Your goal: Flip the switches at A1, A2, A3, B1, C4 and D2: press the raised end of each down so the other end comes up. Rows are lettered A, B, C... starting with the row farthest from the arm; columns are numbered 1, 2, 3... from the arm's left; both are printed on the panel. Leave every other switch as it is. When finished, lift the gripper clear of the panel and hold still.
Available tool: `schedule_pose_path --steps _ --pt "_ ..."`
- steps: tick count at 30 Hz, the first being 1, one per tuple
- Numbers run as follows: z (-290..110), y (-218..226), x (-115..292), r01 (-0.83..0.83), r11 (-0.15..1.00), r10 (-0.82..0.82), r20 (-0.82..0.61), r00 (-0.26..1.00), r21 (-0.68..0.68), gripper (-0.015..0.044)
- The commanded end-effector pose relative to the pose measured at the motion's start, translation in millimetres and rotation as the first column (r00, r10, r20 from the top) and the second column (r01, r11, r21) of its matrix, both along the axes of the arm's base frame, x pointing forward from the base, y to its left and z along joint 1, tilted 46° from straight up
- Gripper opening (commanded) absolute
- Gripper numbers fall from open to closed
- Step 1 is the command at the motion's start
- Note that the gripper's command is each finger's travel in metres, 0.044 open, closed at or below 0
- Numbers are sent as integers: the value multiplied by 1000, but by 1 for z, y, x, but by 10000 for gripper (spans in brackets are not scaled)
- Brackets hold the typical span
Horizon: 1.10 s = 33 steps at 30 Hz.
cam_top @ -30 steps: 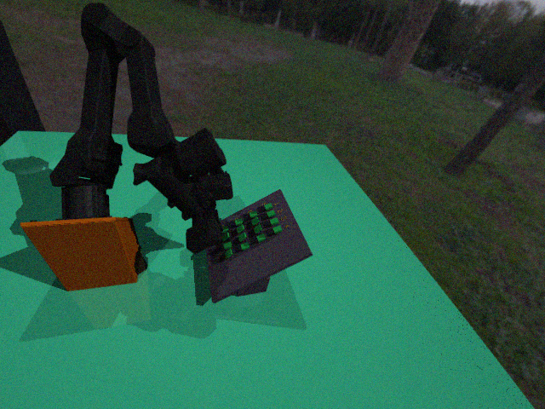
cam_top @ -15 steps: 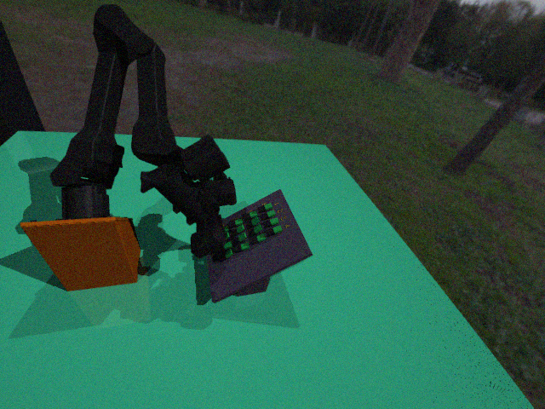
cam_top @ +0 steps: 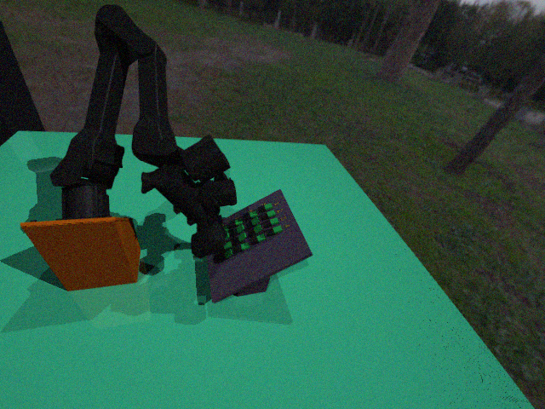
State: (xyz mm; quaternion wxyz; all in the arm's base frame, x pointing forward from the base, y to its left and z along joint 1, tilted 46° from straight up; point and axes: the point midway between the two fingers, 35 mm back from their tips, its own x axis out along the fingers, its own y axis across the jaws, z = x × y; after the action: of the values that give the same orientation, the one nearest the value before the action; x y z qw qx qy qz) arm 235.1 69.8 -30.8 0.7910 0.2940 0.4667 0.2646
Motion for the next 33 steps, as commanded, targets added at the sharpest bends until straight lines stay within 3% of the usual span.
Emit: schedule_pose_path --steps 1,33 --pt "-1 0 0 5 1000 -5 -3 1000 -3 0" --pt "-3 2 2 5 1000 -5 -3 1000 -3 0"
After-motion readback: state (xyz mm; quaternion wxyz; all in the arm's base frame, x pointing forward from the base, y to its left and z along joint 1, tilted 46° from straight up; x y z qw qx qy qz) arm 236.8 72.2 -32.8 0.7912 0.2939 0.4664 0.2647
